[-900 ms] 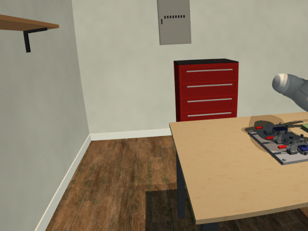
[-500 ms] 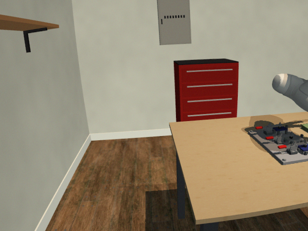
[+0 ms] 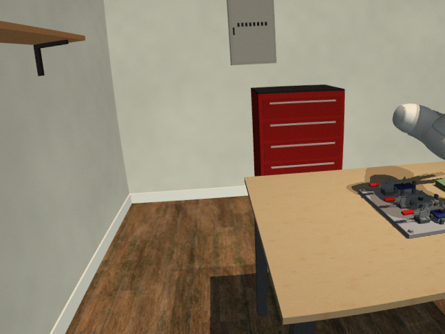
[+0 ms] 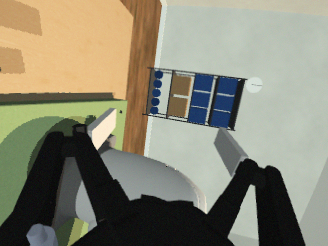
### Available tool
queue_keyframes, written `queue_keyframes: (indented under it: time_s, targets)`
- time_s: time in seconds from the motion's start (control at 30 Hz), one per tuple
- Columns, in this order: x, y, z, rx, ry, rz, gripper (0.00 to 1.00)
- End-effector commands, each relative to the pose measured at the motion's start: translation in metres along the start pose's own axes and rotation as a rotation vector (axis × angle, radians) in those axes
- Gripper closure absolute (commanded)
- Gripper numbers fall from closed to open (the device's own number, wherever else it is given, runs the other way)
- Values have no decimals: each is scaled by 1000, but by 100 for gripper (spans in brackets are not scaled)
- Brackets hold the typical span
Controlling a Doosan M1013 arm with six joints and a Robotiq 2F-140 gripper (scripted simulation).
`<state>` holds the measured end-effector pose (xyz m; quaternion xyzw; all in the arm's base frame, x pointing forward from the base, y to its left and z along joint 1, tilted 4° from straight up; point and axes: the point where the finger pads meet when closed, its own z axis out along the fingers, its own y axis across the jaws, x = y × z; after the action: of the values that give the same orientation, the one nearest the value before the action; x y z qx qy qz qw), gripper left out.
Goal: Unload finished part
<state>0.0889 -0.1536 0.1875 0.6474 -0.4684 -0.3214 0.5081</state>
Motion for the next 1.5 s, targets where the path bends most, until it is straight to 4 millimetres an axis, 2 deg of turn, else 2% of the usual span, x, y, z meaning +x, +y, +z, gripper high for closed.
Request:
queue_keyframes:
  time_s: [0.0, 0.13, 0.2, 0.3, 0.4, 0.6, 0.7, 0.77, 0.83, 0.87, 0.93, 1.0, 1.27, 1.33, 1.4, 1.47]
  targets:
    - [7, 4, -9, 20, 25, 25, 0]
    - [21, 16, -30, 68, 79, 83, 0]
    - [21, 16, -30, 68, 79, 83, 0]
    - [33, 31, -52, 119, 132, 144, 0]
    - [46, 53, -77, 184, 192, 220, 0]
    - [59, 98, -115, 297, 277, 347, 0]
    - [64, 125, -131, 356, 313, 412, 0]
    - [64, 125, -131, 356, 313, 412, 0]
    - [66, 152, -144, 415, 343, 473, 0]
    - [65, 156, -148, 455, 343, 496, 0]
    - [53, 115, -150, 559, 270, 494, 0]
    - [48, 101, -151, 594, 242, 495, 0]
    - [9, 18, -168, 813, 22, 525, 0]
    - [9, 18, -168, 813, 22, 525, 0]
    - [-10, -13, -181, 898, -89, 549, 0]
    - [-19, -27, -189, 939, -149, 564, 0]
